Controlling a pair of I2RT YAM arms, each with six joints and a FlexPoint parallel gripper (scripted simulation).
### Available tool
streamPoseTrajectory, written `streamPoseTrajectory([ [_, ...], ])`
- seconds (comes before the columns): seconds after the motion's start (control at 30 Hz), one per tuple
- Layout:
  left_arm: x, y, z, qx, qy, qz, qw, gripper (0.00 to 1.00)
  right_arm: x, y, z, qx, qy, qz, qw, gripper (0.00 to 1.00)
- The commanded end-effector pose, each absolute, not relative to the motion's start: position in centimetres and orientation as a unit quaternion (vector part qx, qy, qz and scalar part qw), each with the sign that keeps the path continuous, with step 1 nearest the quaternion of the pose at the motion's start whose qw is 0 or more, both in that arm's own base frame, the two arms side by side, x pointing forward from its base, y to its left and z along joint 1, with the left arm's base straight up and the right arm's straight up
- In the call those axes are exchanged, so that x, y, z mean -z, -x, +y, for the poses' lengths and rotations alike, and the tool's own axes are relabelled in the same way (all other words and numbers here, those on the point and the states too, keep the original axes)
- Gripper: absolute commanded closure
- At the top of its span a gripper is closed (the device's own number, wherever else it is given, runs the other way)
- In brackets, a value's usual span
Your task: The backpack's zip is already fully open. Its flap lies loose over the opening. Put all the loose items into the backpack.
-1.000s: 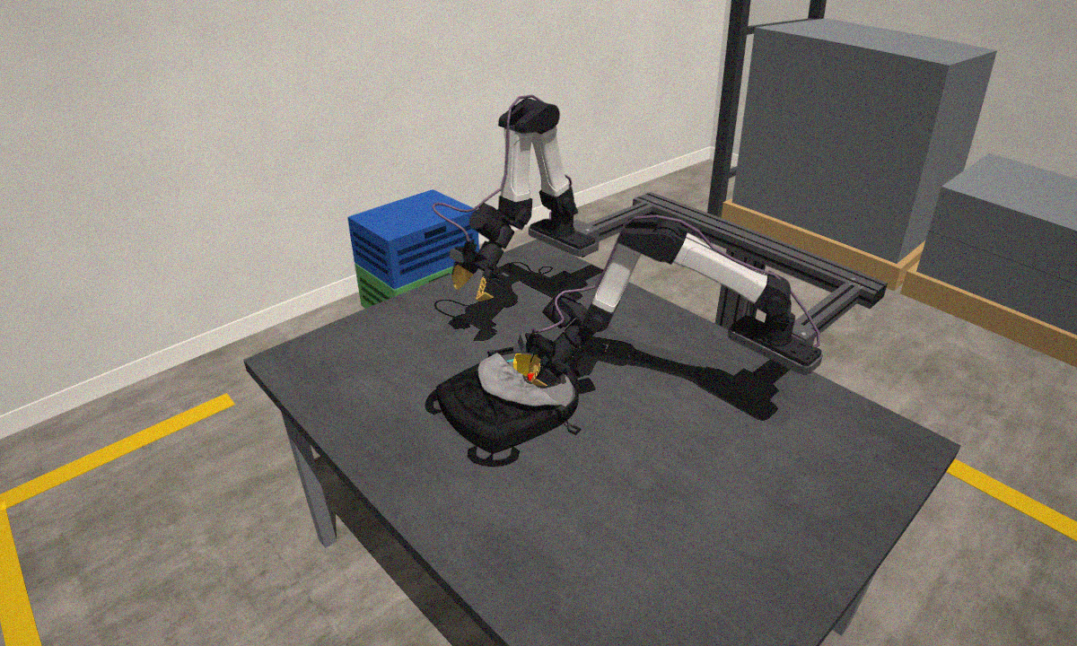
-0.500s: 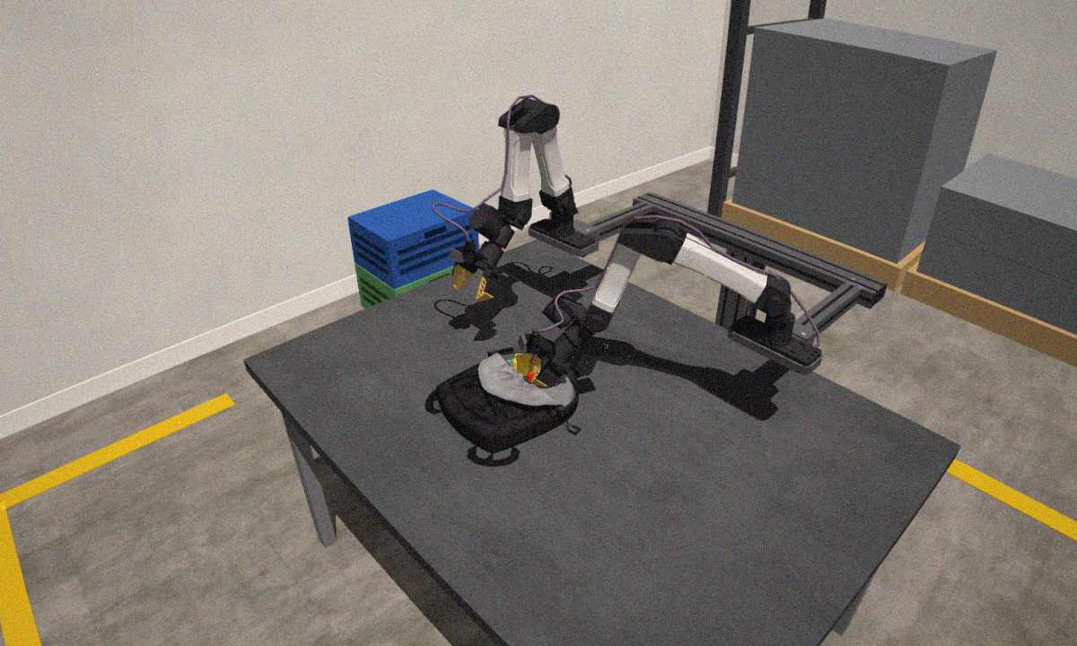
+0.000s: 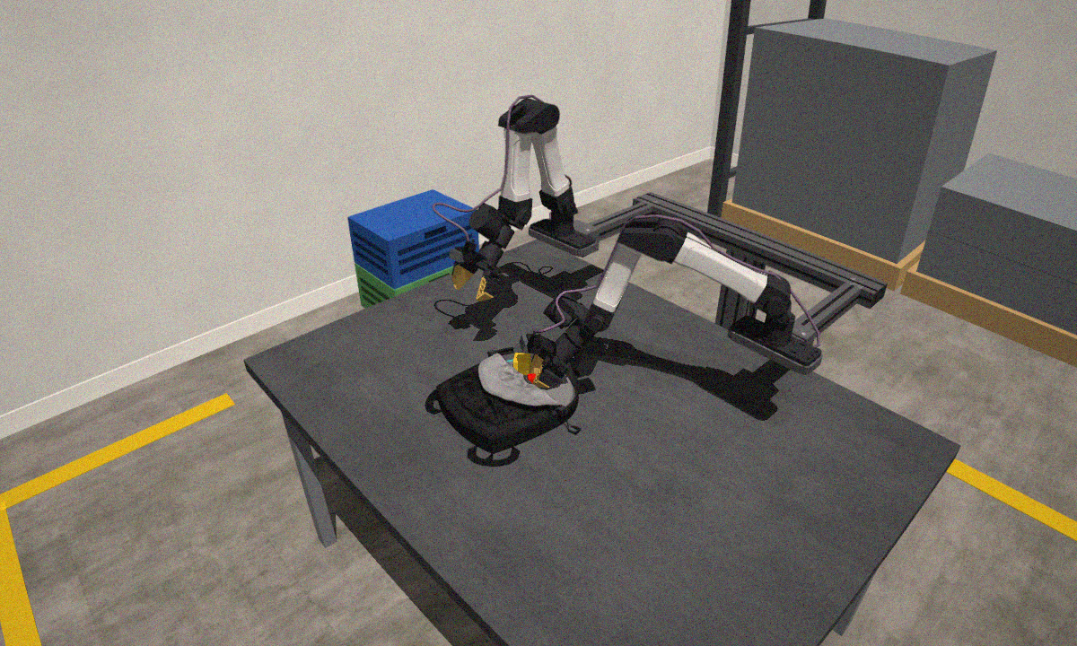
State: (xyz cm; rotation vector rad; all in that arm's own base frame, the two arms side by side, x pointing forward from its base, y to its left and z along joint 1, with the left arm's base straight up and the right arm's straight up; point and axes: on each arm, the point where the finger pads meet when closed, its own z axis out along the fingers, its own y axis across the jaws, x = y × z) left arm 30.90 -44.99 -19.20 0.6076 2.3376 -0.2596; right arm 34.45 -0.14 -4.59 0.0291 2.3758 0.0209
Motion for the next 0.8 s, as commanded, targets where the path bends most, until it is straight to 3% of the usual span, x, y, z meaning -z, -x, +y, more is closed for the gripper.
streamPoseTrajectory([
  [0.0,16.3,-31.5,-45.7,0.11,-0.225,0.899,0.359,0.66,3.7,-35.2,-0.4,-0.009,-0.011,0.921,0.389,0.1],
  [0.77,13.6,-32.5,-46.9,0.12,-0.221,0.894,0.37,0.66,3.7,-35.2,-0.4,-0.009,-0.011,0.921,0.389,0.1],
])
